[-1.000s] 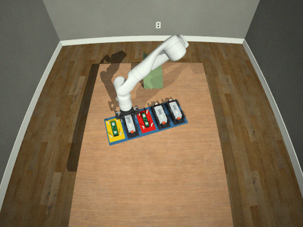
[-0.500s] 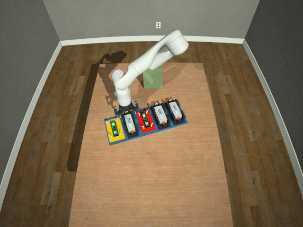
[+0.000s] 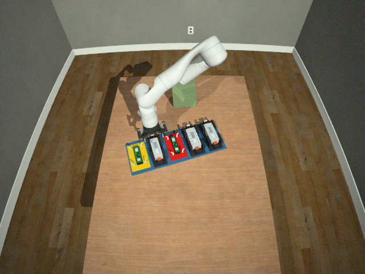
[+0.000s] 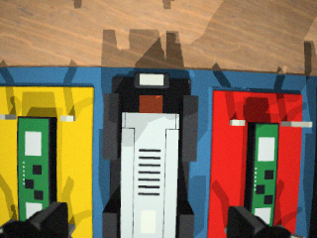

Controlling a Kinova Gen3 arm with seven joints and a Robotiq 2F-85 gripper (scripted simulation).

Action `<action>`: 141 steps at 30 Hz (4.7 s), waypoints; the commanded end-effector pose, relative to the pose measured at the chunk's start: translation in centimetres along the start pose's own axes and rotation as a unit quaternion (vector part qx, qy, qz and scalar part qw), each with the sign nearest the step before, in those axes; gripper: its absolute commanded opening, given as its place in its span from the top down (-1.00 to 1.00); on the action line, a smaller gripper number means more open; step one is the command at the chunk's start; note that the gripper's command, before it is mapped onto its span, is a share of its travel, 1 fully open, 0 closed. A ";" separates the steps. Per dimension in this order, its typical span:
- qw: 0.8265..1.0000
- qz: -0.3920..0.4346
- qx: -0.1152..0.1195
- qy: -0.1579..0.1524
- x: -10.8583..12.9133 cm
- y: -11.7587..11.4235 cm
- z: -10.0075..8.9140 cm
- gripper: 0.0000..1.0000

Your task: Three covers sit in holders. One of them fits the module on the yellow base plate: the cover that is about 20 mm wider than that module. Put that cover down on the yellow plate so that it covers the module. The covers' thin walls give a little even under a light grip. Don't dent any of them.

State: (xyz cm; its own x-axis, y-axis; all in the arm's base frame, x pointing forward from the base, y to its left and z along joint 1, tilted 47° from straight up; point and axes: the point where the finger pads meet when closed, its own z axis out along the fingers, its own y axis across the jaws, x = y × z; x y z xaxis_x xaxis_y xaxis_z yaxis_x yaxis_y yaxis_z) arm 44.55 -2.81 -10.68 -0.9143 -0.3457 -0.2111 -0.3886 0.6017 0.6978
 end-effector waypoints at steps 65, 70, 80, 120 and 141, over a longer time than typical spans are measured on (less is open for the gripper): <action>1.000 0.000 0.001 -0.001 0.0 9.5 0.9 -1.00; 1.000 0.000 0.001 -0.001 0.0 11.9 0.9 -1.00; 1.000 0.000 0.001 -0.001 0.0 14.3 1.0 -1.00; 1.000 0.000 0.001 -0.001 0.0 22.5 1.2 -1.00; 1.000 0.000 0.001 -0.001 0.0 22.0 1.1 -1.00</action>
State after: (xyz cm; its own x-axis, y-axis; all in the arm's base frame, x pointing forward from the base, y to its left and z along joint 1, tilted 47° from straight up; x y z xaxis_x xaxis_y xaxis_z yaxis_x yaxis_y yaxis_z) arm 35.83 11.35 3.91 -0.9143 -0.3457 -0.2111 -0.3886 0.6017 0.6978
